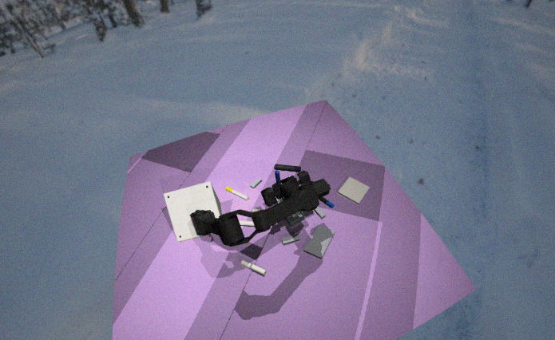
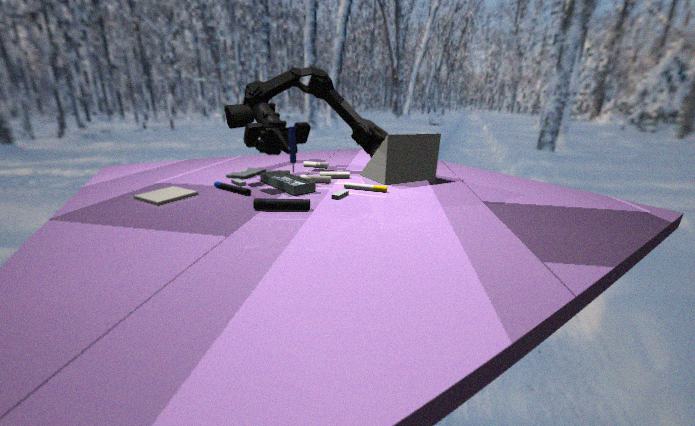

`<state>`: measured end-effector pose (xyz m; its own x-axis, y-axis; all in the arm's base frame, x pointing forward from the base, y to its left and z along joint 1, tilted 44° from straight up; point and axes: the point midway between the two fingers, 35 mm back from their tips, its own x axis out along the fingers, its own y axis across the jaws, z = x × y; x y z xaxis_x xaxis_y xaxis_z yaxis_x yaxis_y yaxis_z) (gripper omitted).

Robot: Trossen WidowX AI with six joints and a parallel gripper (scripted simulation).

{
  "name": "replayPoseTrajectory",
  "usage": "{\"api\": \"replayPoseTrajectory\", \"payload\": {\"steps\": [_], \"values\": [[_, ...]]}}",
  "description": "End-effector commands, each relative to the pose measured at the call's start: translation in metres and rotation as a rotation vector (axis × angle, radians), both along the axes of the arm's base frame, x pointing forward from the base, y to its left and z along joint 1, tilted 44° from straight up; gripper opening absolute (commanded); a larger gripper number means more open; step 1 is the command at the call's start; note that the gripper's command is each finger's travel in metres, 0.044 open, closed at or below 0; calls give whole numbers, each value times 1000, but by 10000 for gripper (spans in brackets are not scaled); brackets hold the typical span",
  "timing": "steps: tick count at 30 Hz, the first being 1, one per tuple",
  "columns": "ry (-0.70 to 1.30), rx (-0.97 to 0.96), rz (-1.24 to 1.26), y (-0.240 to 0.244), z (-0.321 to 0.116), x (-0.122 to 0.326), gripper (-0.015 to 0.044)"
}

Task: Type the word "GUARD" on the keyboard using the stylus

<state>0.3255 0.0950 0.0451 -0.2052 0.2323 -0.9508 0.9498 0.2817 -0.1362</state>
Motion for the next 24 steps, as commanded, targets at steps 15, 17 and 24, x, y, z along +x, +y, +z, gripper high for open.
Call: {"api": "replayPoseTrajectory", "payload": {"steps": [15,17,24], "values": [[-1,0,-6,-10,15,14,0],[-2,1,-7,-13,20,19,0],[-3,2,-11,-25,37,32,0]]}}
